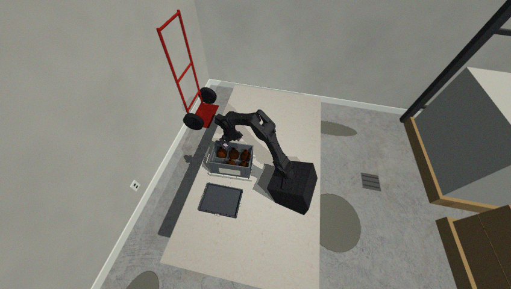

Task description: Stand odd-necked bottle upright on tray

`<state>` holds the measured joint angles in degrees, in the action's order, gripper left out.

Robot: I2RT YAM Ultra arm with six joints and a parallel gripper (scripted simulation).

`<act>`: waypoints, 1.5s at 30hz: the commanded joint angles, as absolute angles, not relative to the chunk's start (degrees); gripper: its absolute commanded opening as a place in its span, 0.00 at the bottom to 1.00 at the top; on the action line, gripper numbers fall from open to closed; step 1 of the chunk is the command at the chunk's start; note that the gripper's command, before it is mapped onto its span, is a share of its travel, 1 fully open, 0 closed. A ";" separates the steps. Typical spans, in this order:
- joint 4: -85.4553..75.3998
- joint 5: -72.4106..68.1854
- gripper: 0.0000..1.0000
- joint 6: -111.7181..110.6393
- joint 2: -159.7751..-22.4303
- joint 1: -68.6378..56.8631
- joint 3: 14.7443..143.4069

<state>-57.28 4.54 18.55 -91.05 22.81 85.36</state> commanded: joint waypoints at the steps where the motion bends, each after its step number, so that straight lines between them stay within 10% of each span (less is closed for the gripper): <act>1: -60.65 5.06 1.00 19.58 -90.68 23.45 88.00; 16: -60.92 4.77 1.00 19.57 -91.03 23.38 88.22; 17: -59.70 4.77 0.00 19.39 -91.01 23.39 88.23; 45: -59.69 4.77 0.00 19.39 -91.01 23.39 88.23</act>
<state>-60.40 4.73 19.16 -91.05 22.87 86.54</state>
